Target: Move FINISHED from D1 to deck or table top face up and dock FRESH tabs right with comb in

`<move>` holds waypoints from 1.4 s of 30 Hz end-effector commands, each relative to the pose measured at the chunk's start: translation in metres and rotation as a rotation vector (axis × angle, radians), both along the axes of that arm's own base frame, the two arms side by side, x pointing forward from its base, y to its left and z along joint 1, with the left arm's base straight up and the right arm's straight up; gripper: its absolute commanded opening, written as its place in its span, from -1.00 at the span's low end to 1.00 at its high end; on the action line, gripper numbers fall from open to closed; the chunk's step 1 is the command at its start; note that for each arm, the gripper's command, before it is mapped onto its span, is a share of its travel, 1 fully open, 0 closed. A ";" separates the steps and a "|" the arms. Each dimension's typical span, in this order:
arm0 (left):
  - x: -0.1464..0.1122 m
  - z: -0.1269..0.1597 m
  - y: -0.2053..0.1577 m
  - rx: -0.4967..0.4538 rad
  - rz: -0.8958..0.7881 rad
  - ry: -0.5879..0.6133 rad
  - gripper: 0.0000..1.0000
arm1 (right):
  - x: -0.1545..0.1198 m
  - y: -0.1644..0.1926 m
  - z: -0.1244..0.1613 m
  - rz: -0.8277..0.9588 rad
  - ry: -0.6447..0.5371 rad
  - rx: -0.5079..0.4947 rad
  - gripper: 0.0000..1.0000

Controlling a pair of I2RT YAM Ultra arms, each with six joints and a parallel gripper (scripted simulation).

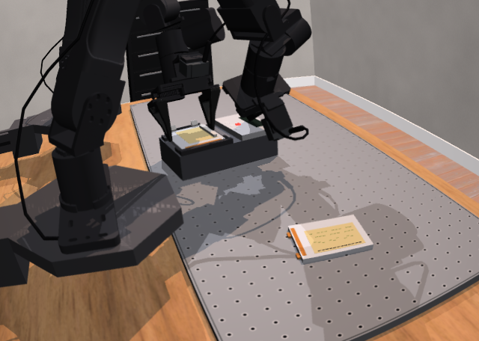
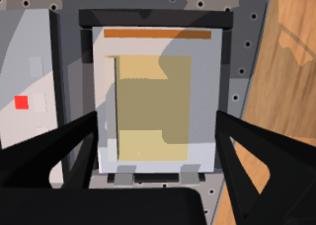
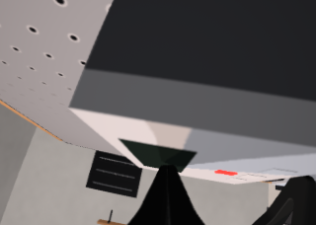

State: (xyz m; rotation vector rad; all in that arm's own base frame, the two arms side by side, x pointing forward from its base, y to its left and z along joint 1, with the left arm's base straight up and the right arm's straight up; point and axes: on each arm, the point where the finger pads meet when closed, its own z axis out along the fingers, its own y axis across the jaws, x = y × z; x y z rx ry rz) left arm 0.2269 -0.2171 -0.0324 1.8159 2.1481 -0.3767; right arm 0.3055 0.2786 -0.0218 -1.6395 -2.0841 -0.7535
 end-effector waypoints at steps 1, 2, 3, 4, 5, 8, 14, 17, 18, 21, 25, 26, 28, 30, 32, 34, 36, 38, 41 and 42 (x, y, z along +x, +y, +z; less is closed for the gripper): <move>0.003 0.003 -0.003 -0.011 0.001 -0.011 -1.00 | 0.009 0.000 0.017 -0.005 -0.024 0.020 -1.00; 0.003 0.003 -0.003 -0.011 0.001 -0.011 -1.00 | 0.009 0.000 0.017 -0.005 -0.024 0.020 -1.00; 0.003 0.003 -0.003 -0.011 0.001 -0.011 -1.00 | 0.009 0.000 0.017 -0.005 -0.024 0.020 -1.00; 0.003 0.003 -0.003 -0.011 0.001 -0.011 -1.00 | 0.009 0.000 0.017 -0.005 -0.024 0.020 -1.00; 0.003 0.003 -0.003 -0.011 0.001 -0.011 -1.00 | 0.009 0.000 0.017 -0.005 -0.024 0.020 -1.00; 0.003 0.003 -0.003 -0.011 0.001 -0.011 -1.00 | 0.009 0.000 0.017 -0.005 -0.024 0.020 -1.00; 0.003 0.003 -0.003 -0.011 0.001 -0.011 -1.00 | 0.010 -0.001 0.021 -0.010 -0.032 0.030 -1.00; 0.003 0.003 -0.003 -0.011 0.001 -0.011 -1.00 | 0.010 -0.001 0.021 -0.010 -0.032 0.030 -1.00; 0.003 0.003 -0.003 -0.011 0.001 -0.011 -1.00 | 0.010 -0.001 0.021 -0.010 -0.032 0.030 -1.00; 0.003 0.003 -0.003 -0.011 0.001 -0.011 -1.00 | 0.010 -0.001 0.021 -0.010 -0.032 0.030 -1.00; 0.003 0.003 -0.003 -0.011 0.001 -0.011 -1.00 | 0.010 -0.001 0.021 -0.010 -0.032 0.030 -1.00; 0.003 0.003 -0.003 -0.011 0.001 -0.011 -1.00 | 0.010 -0.001 0.021 -0.010 -0.032 0.030 -1.00; 0.003 0.003 -0.003 -0.011 0.001 -0.011 -1.00 | 0.010 -0.001 0.021 -0.010 -0.032 0.030 -1.00; 0.003 0.003 -0.003 -0.011 0.001 -0.011 -1.00 | 0.010 -0.002 0.023 -0.007 -0.033 0.035 -1.00; 0.003 0.003 -0.003 -0.011 0.001 -0.011 -1.00 | 0.009 -0.003 0.025 -0.007 -0.033 0.035 -1.00; 0.003 0.003 -0.003 -0.011 0.001 -0.011 -1.00 | 0.009 -0.003 0.025 -0.007 -0.033 0.035 -1.00; 0.003 0.003 -0.003 -0.011 0.001 -0.011 -1.00 | 0.009 -0.003 0.025 -0.007 -0.033 0.035 -1.00; 0.003 0.003 -0.003 -0.011 0.001 -0.011 -1.00 | 0.009 -0.003 0.025 -0.007 -0.033 0.035 -1.00; 0.003 0.003 -0.003 -0.011 0.001 -0.011 -1.00 | 0.009 -0.003 0.025 -0.007 -0.033 0.035 -1.00; 0.003 0.003 -0.003 -0.011 0.001 -0.011 -1.00 | 0.009 -0.003 0.025 -0.007 -0.033 0.035 -1.00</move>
